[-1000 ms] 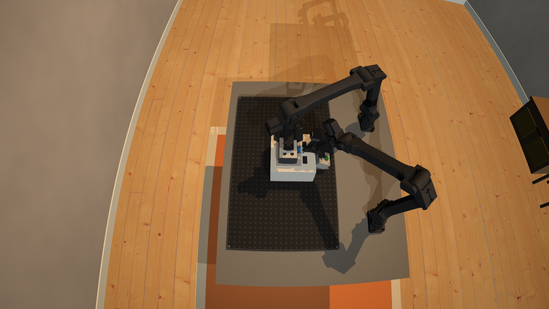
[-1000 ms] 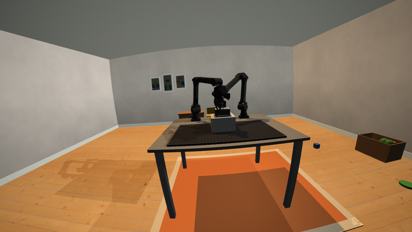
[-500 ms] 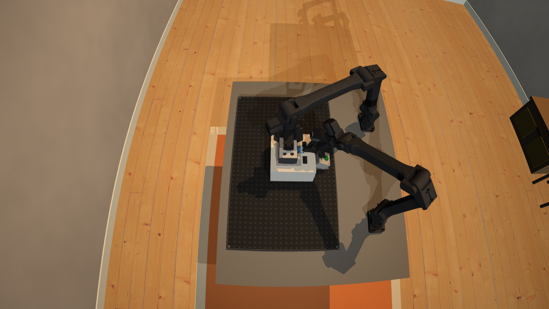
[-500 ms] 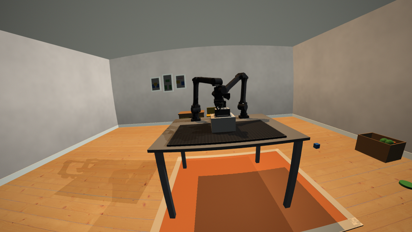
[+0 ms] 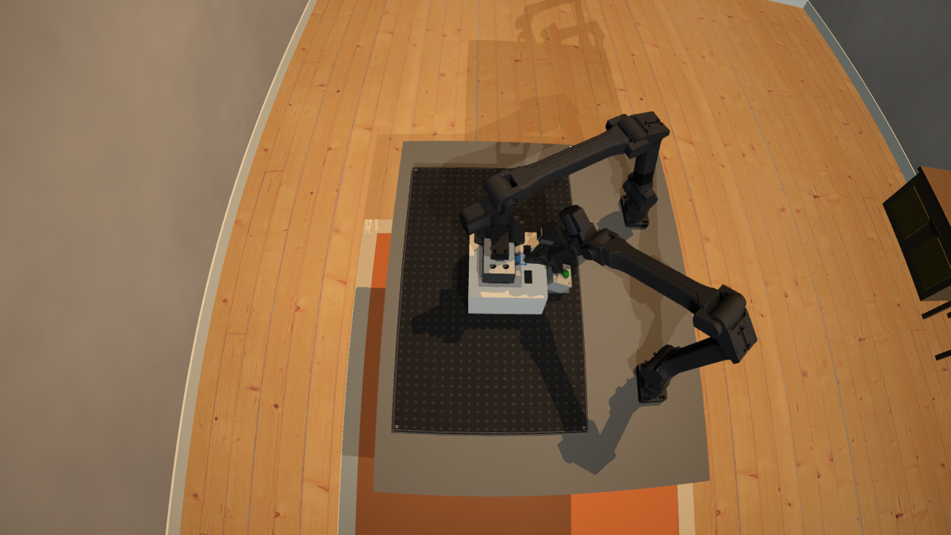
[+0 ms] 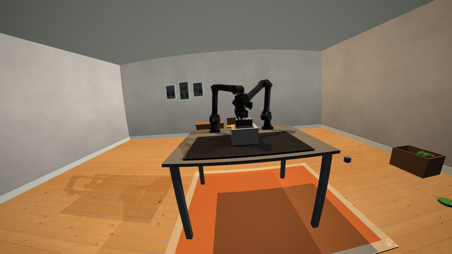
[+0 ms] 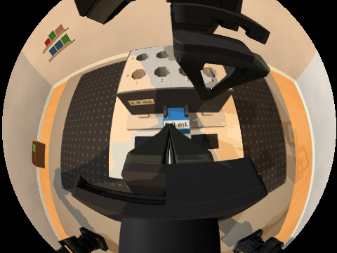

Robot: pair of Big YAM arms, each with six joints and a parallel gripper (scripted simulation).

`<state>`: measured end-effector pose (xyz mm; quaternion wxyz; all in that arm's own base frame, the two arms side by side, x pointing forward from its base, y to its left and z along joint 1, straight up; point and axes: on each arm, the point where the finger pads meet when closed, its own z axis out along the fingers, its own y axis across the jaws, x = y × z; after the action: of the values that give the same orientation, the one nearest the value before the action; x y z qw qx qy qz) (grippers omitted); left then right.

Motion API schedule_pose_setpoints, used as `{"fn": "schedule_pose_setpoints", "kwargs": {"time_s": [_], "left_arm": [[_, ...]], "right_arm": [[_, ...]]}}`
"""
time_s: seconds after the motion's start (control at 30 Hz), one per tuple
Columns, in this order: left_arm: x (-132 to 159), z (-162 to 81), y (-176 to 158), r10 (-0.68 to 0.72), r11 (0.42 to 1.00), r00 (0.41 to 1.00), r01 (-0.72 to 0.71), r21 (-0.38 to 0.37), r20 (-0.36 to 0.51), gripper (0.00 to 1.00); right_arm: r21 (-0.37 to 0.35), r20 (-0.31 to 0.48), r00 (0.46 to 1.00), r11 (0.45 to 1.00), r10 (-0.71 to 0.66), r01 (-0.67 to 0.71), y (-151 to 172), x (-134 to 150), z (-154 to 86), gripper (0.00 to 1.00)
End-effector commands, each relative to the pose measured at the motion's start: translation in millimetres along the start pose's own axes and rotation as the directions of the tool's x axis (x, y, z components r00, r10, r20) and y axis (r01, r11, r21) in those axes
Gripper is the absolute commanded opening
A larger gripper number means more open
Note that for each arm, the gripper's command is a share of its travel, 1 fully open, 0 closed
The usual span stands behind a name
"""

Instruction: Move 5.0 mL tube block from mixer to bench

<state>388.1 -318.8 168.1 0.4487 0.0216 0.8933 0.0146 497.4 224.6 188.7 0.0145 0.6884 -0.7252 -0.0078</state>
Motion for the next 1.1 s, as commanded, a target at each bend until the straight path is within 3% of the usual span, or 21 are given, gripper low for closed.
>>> {"fn": "schedule_pose_setpoints", "kwargs": {"time_s": [0.0,1.07], "left_arm": [[-12,-4,0,-0.031,0.999,0.999,0.031,0.017,0.025,0.0],[2,4,3,-0.01,1.0,1.0,0.01,0.001,0.004,0.0]], "right_arm": [[0.006,0.004,1.0,1.0,-0.005,0.005,4,-3,-5,0.0],[0.006,0.004,1.0,1.0,-0.005,0.005,4,-3,-5,0.0]]}}
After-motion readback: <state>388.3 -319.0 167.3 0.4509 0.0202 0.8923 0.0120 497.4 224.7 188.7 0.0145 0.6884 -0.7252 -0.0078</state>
